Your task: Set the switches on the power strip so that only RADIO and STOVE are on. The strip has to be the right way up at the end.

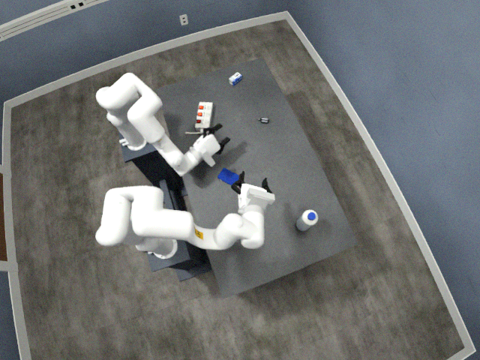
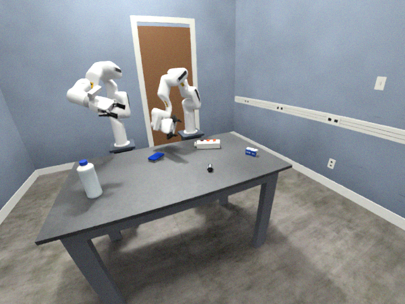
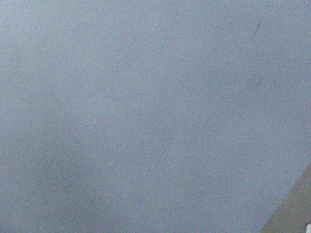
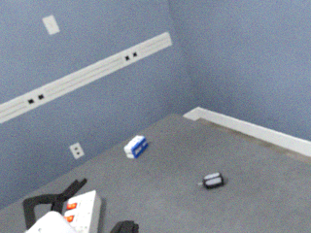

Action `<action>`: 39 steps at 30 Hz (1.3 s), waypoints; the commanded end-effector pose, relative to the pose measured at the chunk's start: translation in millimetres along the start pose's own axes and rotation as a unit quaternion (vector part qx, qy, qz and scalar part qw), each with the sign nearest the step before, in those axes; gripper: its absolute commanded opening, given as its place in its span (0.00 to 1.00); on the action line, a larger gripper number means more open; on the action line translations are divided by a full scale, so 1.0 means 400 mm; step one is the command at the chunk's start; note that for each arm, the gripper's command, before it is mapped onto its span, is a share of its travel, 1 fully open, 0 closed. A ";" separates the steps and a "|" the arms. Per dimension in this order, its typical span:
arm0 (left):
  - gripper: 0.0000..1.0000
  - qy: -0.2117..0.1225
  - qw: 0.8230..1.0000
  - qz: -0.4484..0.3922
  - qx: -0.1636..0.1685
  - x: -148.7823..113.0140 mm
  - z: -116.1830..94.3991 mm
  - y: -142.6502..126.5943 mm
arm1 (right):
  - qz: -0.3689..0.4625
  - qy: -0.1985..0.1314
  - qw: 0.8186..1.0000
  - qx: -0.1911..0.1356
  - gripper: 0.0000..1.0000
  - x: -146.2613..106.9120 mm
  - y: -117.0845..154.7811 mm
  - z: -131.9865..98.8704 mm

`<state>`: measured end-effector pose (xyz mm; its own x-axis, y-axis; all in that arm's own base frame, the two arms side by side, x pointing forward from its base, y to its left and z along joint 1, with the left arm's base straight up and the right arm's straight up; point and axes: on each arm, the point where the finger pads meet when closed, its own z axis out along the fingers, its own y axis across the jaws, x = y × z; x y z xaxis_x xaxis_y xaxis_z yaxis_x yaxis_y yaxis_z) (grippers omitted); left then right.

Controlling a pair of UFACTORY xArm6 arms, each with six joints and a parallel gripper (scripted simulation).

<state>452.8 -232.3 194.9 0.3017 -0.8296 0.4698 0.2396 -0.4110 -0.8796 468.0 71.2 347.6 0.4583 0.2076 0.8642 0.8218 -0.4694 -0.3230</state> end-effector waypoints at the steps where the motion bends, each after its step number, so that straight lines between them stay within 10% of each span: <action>1: 1.00 0.000 1.000 -0.002 0.001 0.004 0.001 -0.003 | -0.002 0.001 1.000 -0.001 1.00 0.005 0.000 -0.002; 23: 1.00 -0.018 1.000 0.004 0.003 -0.014 0.014 -0.013 | 0.005 -0.002 1.000 -0.005 1.00 -0.001 0.006 -0.012; 34: 1.00 -0.198 0.978 0.056 0.000 -0.198 0.104 -0.104 | 0.084 -0.034 0.994 -0.059 1.00 -0.078 0.075 -0.123; 39: 1.00 -0.324 0.943 0.078 -0.030 -0.324 0.127 -0.159 | 0.177 -0.062 0.975 -0.122 1.00 -0.172 0.133 -0.259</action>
<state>450.6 -114.6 192.8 0.7269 -0.6002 0.3336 0.1529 -0.3322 -0.9307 456.5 -11.4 321.4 0.6612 0.1458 0.7359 0.6304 -0.6397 -0.4397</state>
